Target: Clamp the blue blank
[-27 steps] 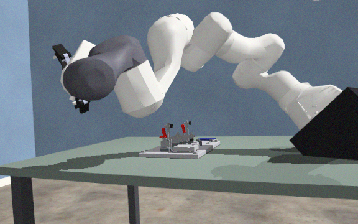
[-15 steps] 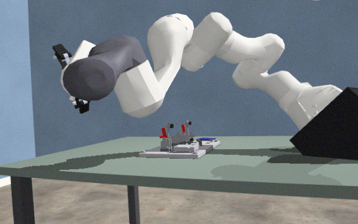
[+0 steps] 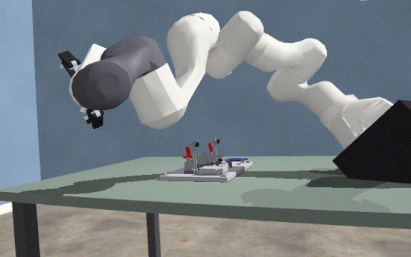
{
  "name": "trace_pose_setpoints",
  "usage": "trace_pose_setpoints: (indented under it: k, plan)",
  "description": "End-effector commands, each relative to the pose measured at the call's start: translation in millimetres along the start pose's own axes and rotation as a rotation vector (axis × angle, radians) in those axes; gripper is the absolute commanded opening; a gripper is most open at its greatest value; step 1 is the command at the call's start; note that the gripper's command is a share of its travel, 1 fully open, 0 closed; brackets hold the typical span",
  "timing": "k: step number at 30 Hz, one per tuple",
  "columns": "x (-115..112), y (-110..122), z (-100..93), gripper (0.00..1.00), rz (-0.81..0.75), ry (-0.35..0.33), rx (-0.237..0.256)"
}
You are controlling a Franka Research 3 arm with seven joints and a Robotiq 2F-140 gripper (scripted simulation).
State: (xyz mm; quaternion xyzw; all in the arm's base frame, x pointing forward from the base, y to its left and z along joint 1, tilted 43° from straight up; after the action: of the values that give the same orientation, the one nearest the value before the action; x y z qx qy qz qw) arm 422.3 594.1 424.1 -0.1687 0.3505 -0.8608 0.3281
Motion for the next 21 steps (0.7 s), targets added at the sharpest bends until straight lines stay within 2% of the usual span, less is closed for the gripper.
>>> trace_pose_setpoints:
  k: [1,4,7,8,11,12,15,16,19,20,21]
  plan:
    - [1.2,-4.8,20.5,1.0,-0.106,-0.014,-0.052]
    - [4.3,-7.1,36.7,1.0,-0.183,-0.033,-0.096]
    - [4.3,-7.1,36.7,1.0,-0.183,-0.033,-0.096]
    - [6.7,-8.1,46.0,1.0,-0.228,-0.046,-0.122]
    - [6.7,-8.1,46.0,1.0,-0.228,-0.046,-0.122]
    - [9.8,-8.9,55.9,1.0,-0.277,-0.061,-0.15]
    - [9.8,-8.9,55.9,1.0,-0.277,-0.061,-0.15]
    - [13.8,-9.4,66.3,1.0,-0.329,-0.079,-0.18]
    - [13.8,-9.4,66.3,1.0,-0.329,-0.079,-0.18]
    - [18.7,-9.5,77.0,1.0,-0.384,-0.1,-0.212]
    - [18.7,-9.5,77.0,1.0,-0.384,-0.1,-0.212]
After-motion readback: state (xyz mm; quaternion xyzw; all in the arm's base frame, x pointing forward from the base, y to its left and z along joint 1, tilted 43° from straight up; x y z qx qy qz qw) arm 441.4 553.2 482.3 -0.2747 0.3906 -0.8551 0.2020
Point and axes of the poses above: the point where the finger pads meet when closed, its own z axis out along the fingers, its own y axis across the jaws, x = y × z, the point moved 8 cm from there along -z, back along the fingers, and after that the axes turned 1 degree about z, right-handed, at the moved point
